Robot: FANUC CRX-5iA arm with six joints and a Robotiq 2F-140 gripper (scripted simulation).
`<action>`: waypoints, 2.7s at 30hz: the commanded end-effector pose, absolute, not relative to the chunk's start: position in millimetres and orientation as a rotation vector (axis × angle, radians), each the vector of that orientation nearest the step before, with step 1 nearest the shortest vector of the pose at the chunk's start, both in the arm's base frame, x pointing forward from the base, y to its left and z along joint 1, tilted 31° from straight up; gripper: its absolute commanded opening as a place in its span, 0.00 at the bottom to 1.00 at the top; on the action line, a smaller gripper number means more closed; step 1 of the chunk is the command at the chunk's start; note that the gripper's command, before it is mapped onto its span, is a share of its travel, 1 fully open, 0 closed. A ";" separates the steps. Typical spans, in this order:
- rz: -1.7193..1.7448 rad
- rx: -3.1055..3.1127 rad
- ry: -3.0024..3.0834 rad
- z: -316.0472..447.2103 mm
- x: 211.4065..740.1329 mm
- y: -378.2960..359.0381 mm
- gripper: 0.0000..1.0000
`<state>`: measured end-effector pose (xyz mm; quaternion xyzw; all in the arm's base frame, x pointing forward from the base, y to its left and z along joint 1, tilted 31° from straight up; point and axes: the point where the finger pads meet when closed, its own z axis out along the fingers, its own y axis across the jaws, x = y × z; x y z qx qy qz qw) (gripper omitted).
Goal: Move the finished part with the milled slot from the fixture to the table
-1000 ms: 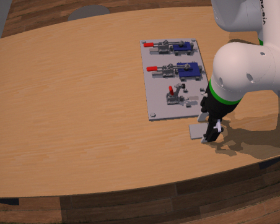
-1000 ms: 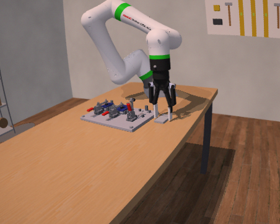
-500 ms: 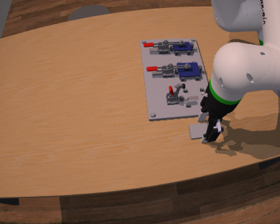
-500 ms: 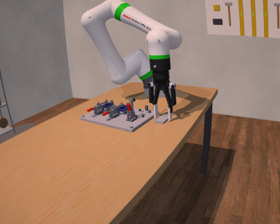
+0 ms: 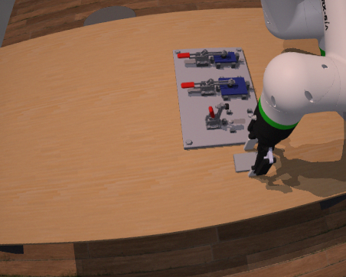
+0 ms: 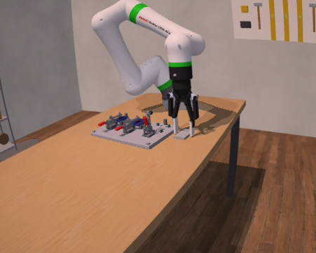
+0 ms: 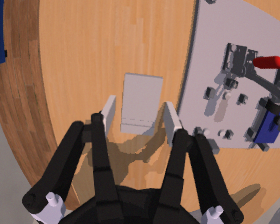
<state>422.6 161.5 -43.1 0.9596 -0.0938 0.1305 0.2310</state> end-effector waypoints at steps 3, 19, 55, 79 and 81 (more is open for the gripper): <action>0.359 2.639 -0.258 -42.7 422.6 161.9 0.47; 0.359 2.639 -0.258 -19.1 416.9 174.8 0.47; 0.359 2.639 -0.258 43.0 401.9 208.5 0.47; 0.359 2.639 -0.258 43.0 401.9 208.5 0.47; 0.359 2.639 -0.258 43.0 401.9 208.5 0.47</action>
